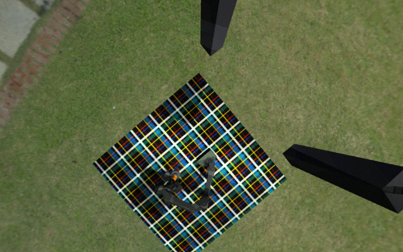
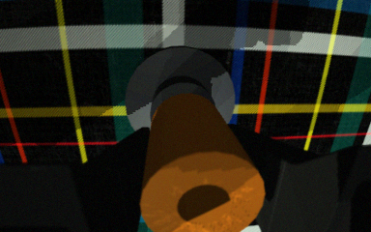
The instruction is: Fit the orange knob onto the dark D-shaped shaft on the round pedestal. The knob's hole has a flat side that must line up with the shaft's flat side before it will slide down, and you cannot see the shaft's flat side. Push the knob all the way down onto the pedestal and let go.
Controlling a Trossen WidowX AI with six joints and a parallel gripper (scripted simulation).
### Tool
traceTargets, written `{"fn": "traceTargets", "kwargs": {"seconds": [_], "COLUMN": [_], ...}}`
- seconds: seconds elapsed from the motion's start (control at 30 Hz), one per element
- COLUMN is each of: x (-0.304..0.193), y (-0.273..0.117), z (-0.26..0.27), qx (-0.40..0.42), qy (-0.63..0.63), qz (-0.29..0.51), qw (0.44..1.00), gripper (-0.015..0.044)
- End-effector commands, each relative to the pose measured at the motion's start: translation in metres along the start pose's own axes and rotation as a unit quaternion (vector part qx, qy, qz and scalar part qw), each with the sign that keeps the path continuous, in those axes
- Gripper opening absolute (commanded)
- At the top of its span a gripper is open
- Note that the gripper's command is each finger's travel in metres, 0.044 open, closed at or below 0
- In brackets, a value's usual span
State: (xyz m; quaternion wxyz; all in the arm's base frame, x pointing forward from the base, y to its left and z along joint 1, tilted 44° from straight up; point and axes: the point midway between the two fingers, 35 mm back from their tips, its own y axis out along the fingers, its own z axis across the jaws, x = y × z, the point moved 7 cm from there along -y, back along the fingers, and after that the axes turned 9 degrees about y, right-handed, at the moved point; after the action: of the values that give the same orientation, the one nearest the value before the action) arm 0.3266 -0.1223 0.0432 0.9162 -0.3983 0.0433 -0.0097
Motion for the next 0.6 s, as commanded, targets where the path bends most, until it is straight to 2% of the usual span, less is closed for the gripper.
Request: {"fn": "traceTargets", "kwargs": {"seconds": [0.0,0.13,0.3,0.57], "x": [-0.0004,0.0001,0.0018,0.0023], "y": [-0.0034,-0.0046,-0.0043,-0.0006], "z": [0.0002,0.0003,-0.0001,0.0001], "qx": [0.002,0.002,0.002,0.002], "qy": [0.001,-0.012,-0.098,-0.103], "qz": [-0.001,-0.001,-0.001,-0.001], "qw": [1.000,1.000,0.995,0.995], "gripper": [0.0000,0.0000,0.0000,0.0000]}}
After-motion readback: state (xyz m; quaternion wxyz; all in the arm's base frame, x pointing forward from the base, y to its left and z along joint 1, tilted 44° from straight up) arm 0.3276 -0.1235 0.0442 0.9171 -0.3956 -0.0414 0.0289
